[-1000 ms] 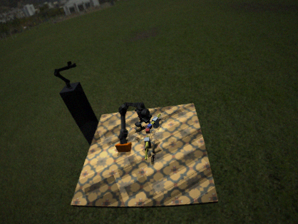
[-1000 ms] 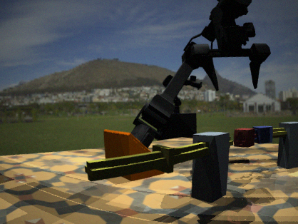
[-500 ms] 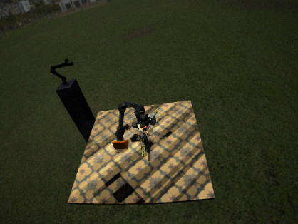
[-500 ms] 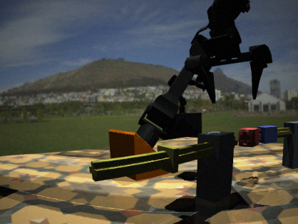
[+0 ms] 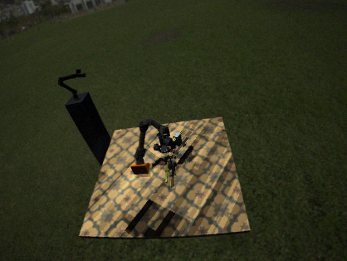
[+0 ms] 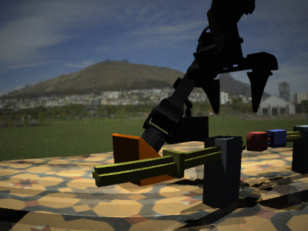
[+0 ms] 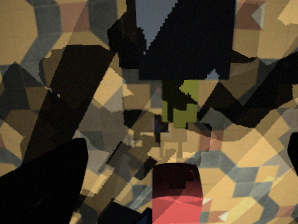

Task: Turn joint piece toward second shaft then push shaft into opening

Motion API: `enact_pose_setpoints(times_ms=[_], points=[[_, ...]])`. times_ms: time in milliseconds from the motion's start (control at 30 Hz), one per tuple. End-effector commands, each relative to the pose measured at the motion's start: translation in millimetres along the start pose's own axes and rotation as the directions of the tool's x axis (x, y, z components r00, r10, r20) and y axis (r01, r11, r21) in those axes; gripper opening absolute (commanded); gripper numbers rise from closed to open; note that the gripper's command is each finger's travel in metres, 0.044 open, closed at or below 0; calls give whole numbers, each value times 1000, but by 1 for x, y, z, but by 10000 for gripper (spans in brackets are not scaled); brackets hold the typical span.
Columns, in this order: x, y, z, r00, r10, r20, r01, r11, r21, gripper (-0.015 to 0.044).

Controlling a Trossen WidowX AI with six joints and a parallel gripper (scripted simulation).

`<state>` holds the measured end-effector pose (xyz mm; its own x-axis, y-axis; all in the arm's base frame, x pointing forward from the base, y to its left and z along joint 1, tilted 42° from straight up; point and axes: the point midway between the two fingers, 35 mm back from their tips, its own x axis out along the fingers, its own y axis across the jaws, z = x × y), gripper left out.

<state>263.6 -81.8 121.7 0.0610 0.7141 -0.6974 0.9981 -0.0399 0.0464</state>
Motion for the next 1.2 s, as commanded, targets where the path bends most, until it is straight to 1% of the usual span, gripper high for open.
enact_pose_setpoints(times_ms=[0,100,300,567,833,1167], points=[[2,0,1,1000,-1,-8,1,1000,15,440],[0,2,8,1000,0,-4,0,999,-36,440],[-6,8,35,1000,2,12,1,971,-239,440],[-13,14,74,999,4,32,13,870,-493,440],[-18,15,114,999,4,51,34,704,-710,440],[-21,10,166,997,3,71,63,426,-903,440]])
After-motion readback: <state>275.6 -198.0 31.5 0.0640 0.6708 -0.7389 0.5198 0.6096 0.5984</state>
